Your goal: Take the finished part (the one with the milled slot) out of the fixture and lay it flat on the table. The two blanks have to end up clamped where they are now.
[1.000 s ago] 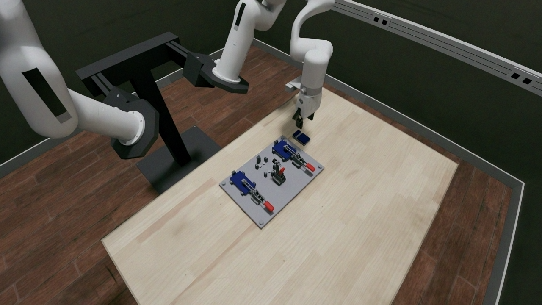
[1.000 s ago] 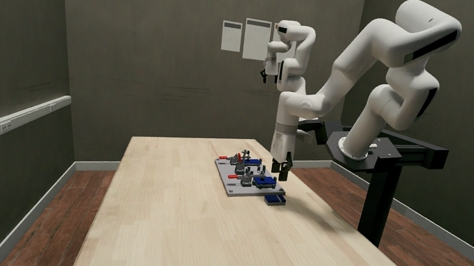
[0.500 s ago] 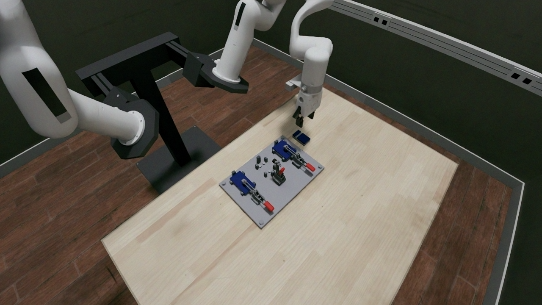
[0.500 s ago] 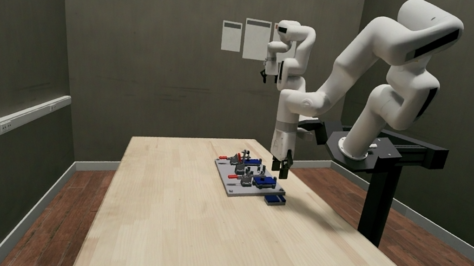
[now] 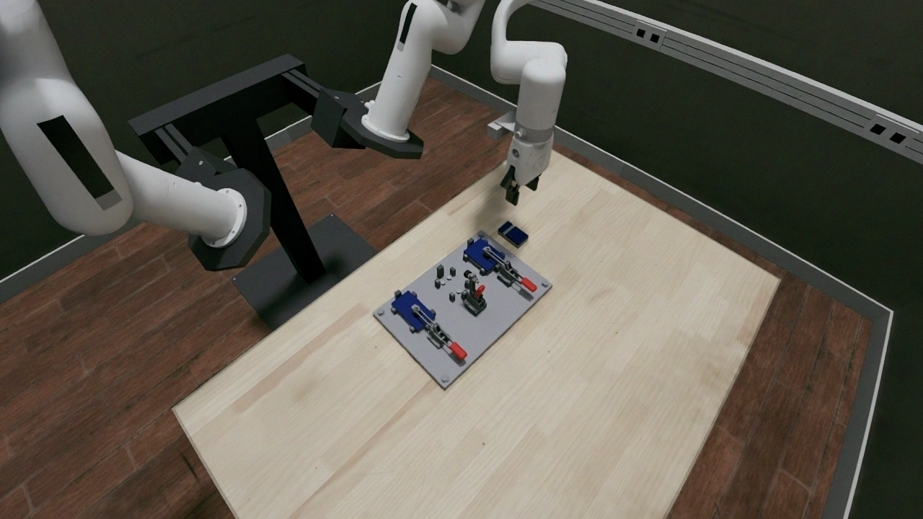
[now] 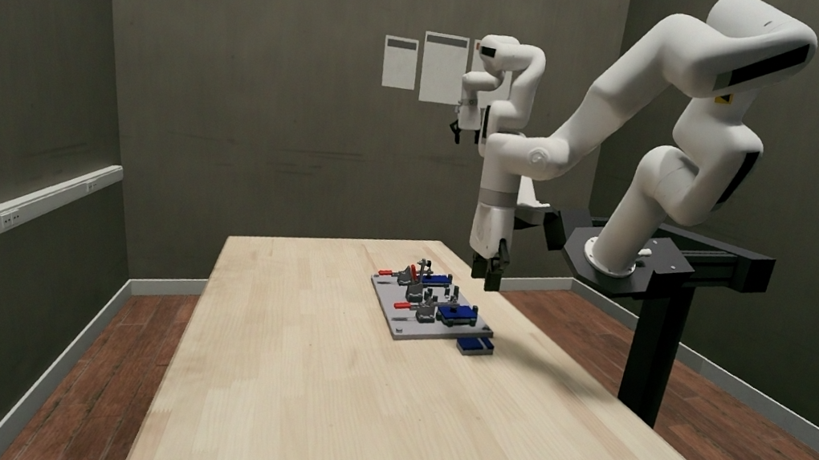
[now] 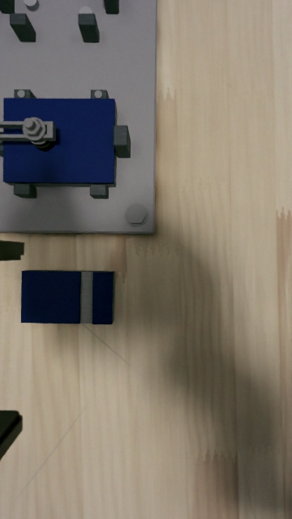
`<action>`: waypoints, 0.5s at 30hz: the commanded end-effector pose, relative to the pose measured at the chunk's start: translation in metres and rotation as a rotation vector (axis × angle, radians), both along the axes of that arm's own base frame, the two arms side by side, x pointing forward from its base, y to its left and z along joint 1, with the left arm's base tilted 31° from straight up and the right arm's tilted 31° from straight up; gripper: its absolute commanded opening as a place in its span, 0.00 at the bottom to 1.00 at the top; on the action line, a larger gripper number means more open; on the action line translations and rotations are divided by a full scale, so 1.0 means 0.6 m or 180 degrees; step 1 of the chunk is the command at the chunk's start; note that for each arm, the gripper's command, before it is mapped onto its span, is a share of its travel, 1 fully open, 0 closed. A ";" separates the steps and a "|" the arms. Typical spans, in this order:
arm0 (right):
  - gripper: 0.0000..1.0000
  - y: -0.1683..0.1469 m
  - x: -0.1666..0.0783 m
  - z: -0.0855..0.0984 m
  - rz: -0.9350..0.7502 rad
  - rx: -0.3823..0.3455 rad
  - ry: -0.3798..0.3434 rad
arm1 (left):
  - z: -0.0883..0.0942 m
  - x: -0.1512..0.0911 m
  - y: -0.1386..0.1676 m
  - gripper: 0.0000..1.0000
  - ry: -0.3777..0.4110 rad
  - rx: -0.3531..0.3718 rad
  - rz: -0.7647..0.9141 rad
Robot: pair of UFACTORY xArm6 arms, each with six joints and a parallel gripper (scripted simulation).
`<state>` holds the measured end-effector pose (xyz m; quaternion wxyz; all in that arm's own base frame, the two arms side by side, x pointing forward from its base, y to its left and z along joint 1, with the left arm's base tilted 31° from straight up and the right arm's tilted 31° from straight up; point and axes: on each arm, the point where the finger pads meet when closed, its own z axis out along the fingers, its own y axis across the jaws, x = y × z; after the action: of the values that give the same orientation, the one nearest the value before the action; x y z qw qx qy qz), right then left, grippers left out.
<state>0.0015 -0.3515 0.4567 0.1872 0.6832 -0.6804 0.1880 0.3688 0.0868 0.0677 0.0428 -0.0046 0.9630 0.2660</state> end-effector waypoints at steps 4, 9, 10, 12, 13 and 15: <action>1.00 0.000 0.000 0.003 0.0000 -0.0014 0.0000 | 0.039 -0.002 -0.022 0.69 -0.0003 0.0001 0.0001; 1.00 0.000 0.000 0.003 0.0000 -0.0014 0.0000 | 0.058 -0.004 -0.034 0.69 -0.0004 0.0001 0.0001; 1.00 0.000 0.000 0.003 0.0000 -0.0014 0.0000 | 0.060 -0.004 -0.035 0.69 -0.0004 0.0001 0.0001; 1.00 0.000 0.000 0.003 0.0000 -0.0014 0.0000 | 0.064 -0.004 -0.037 0.69 -0.0004 0.0001 0.0001; 1.00 0.000 0.000 0.003 0.0000 -0.0014 0.0000 | 0.065 -0.005 -0.038 0.69 -0.0004 0.0001 0.0001; 1.00 0.000 0.000 0.003 0.0000 -0.0014 0.0000 | 0.065 -0.005 -0.038 0.69 -0.0004 0.0001 0.0001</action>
<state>0.0015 -0.3515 0.4567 0.1872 0.6832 -0.6804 0.1880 0.3654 0.0657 0.1034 0.0420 -0.0047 0.9630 0.2662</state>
